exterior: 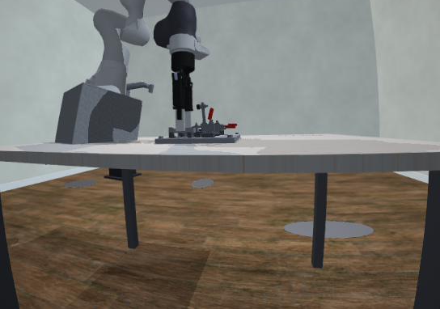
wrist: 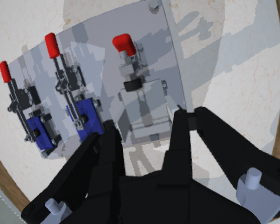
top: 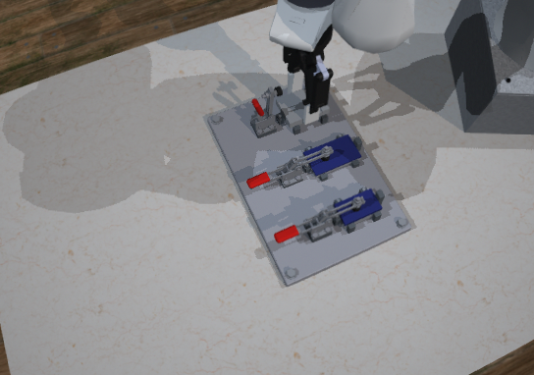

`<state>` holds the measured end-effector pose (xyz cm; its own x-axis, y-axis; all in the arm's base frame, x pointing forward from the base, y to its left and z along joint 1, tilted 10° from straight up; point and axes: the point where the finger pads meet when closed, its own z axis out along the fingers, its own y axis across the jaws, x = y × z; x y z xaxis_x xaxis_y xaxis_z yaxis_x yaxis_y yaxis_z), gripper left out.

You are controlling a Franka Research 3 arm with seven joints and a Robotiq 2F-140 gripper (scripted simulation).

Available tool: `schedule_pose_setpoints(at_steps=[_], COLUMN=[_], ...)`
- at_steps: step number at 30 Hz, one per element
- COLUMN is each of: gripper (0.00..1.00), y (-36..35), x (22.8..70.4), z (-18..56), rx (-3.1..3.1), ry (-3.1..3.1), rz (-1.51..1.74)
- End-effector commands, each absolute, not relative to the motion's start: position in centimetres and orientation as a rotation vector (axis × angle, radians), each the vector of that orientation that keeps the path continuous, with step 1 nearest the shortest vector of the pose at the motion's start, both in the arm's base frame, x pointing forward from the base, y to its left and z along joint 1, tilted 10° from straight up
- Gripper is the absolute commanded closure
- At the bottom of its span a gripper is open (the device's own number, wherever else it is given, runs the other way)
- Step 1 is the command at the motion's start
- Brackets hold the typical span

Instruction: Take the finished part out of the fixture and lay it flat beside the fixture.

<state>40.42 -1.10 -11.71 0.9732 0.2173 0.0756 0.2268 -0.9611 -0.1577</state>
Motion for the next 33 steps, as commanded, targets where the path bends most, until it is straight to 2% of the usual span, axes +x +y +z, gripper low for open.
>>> schedule_pose_setpoints(at_steps=[1, 33], gripper=[1.0, 1.0], y=[-1.2, -1.6], x=[40.5, 40.4], z=[-11.3, -9.1], rx=[-2.955, -2.955], ry=[-0.334, -0.334], rz=[-0.086, -0.086])
